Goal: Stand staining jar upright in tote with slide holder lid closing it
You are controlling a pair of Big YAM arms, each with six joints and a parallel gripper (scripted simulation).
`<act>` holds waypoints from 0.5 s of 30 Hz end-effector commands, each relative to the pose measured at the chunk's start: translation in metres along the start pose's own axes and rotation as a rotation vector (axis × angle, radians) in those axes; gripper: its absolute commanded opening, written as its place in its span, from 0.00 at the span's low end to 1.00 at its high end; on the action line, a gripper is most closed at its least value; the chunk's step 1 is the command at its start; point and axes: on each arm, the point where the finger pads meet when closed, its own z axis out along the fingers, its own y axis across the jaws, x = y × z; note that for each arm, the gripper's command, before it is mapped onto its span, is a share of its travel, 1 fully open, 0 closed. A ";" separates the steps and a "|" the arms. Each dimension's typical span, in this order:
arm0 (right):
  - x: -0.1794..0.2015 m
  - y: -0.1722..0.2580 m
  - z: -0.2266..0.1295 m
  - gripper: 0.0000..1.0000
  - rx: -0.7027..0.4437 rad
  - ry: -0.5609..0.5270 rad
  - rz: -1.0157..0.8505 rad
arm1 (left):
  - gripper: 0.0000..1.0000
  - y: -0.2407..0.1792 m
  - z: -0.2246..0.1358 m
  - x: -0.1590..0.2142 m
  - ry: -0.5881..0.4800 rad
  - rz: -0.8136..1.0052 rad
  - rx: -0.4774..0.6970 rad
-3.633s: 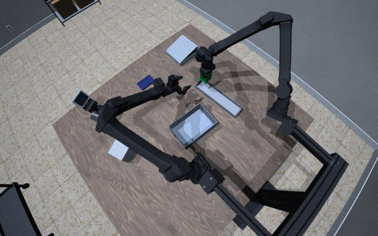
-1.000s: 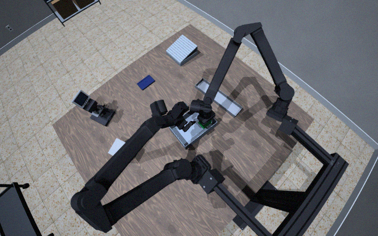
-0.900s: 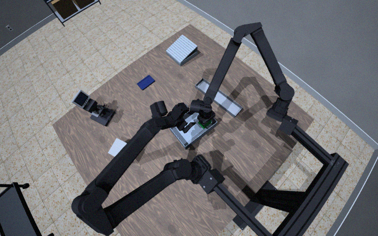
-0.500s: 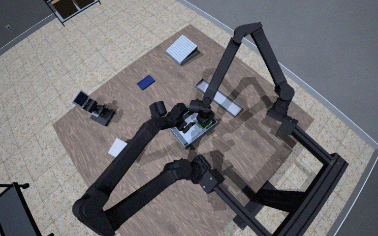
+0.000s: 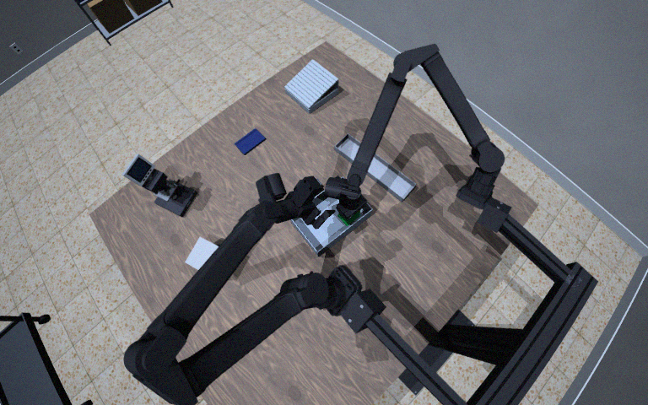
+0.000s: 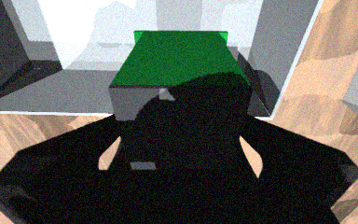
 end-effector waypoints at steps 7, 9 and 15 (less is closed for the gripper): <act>-0.018 0.006 0.027 0.56 -0.021 -0.029 0.020 | 1.00 0.011 -0.004 -0.006 -0.012 0.001 -0.024; -0.017 0.005 0.028 0.56 -0.019 -0.025 0.029 | 1.00 0.011 -0.004 -0.006 -0.012 0.001 -0.024; -0.024 0.010 0.020 0.56 -0.033 -0.047 0.039 | 1.00 0.011 -0.004 -0.006 -0.012 0.001 -0.024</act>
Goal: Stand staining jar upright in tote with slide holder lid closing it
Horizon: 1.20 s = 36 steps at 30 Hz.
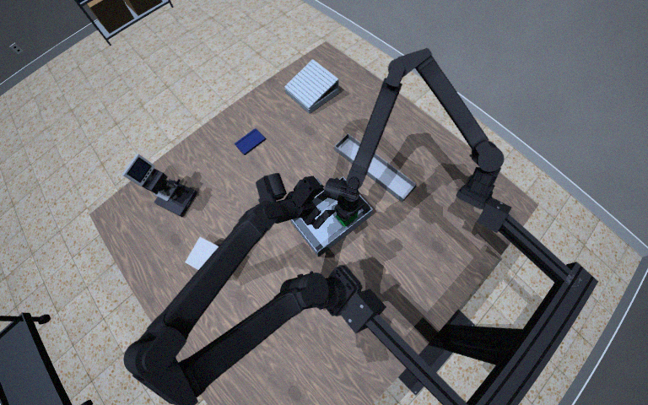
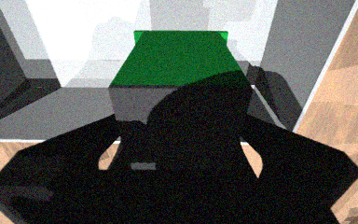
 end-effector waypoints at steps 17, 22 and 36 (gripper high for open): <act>-0.011 -0.009 0.005 0.56 -0.006 -0.010 0.017 | 1.00 0.011 -0.004 -0.006 -0.012 0.001 -0.024; -0.011 -0.009 0.005 0.56 -0.006 -0.010 0.017 | 1.00 0.011 -0.004 -0.006 -0.012 0.001 -0.024; -0.010 -0.001 0.003 0.56 -0.003 -0.009 -0.007 | 1.00 0.011 -0.004 -0.006 -0.012 0.001 -0.024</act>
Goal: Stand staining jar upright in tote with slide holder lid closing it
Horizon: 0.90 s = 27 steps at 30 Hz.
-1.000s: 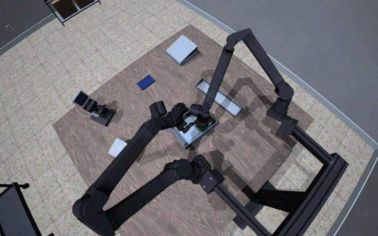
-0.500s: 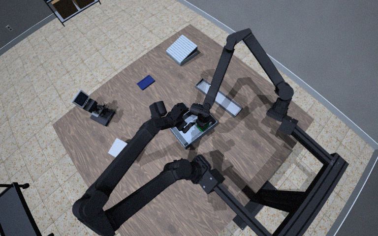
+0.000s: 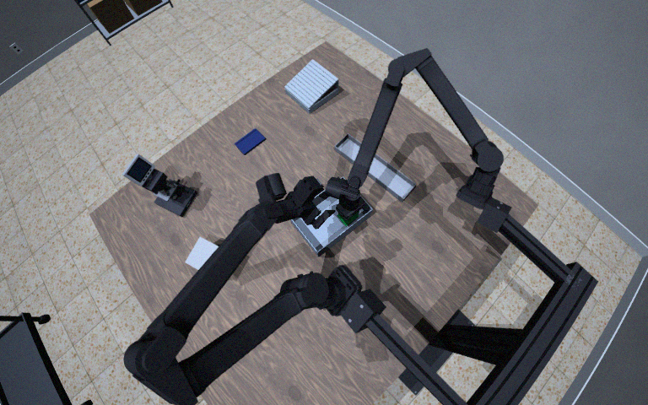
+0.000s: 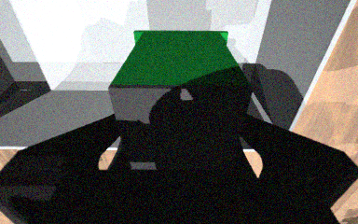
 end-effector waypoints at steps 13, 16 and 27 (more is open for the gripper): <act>-0.007 0.000 0.023 0.56 -0.001 -0.008 -0.004 | 1.00 0.011 -0.004 -0.006 -0.012 0.001 -0.024; -0.009 0.000 0.031 0.56 -0.003 -0.010 -0.001 | 1.00 0.011 -0.004 -0.006 -0.012 0.001 -0.024; -0.008 0.002 0.053 0.56 -0.010 -0.018 0.005 | 1.00 0.011 -0.004 -0.006 -0.012 0.001 -0.024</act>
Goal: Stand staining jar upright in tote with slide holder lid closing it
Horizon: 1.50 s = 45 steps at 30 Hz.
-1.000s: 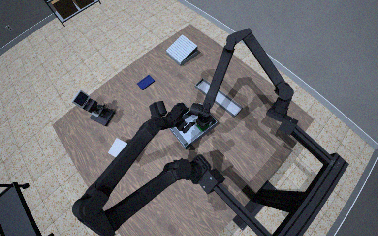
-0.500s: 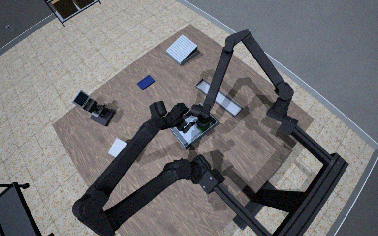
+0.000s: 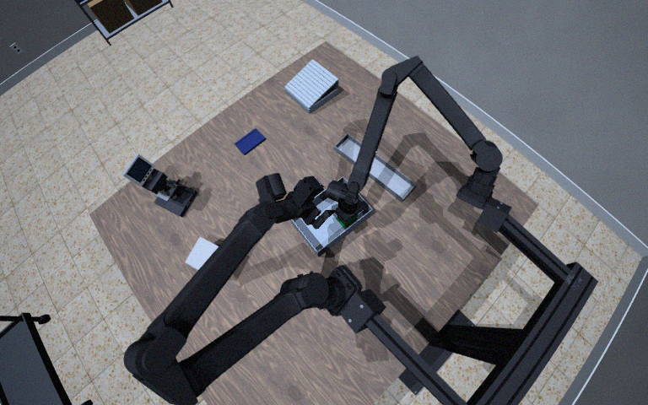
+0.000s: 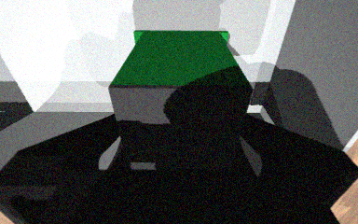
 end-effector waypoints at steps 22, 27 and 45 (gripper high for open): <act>-0.006 0.010 -0.022 1.00 -0.011 -0.030 -0.008 | 1.00 0.011 -0.004 -0.006 -0.012 0.001 -0.024; -0.005 0.010 -0.034 1.00 -0.011 -0.030 -0.008 | 1.00 0.011 -0.004 -0.006 -0.012 0.001 -0.024; -0.009 0.007 -0.065 1.00 -0.016 -0.027 0.010 | 1.00 0.011 -0.004 -0.006 -0.012 0.001 -0.024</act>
